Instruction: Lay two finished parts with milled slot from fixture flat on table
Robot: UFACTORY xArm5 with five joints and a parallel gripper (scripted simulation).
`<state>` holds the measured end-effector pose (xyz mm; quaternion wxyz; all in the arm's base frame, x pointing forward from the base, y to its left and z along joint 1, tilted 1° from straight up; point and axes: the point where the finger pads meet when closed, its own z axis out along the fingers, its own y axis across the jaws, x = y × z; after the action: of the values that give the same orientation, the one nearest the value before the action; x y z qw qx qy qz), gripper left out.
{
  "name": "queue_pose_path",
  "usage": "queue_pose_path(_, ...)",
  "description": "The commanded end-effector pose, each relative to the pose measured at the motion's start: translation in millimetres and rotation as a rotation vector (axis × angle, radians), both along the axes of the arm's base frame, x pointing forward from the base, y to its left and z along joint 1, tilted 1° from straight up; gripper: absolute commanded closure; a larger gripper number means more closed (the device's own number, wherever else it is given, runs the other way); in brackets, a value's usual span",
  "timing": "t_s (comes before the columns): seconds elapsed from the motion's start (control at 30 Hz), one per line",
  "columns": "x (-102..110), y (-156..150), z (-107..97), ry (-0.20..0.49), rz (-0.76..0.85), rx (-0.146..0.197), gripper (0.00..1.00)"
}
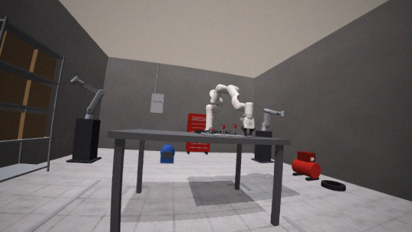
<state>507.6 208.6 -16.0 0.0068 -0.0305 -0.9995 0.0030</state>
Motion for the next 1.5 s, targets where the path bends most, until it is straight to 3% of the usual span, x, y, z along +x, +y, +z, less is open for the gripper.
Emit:
queue_pose_path(0.0, 1.7, 0.7, 0.0, -0.004, 0.0, 0.002, 1.0)
queue_pose_path(1.03, 1.7, 0.7, -2.8, -0.004, 0.0, 0.002, 1.0)
queue_pose_path(1.07, 1.7, 0.7, -2.8, -0.004, 0.0, 0.002, 0.31)
queue_pose_path(1.47, 1.6, 0.7, -2.9, -0.004, 0.0, 0.002, 0.31)
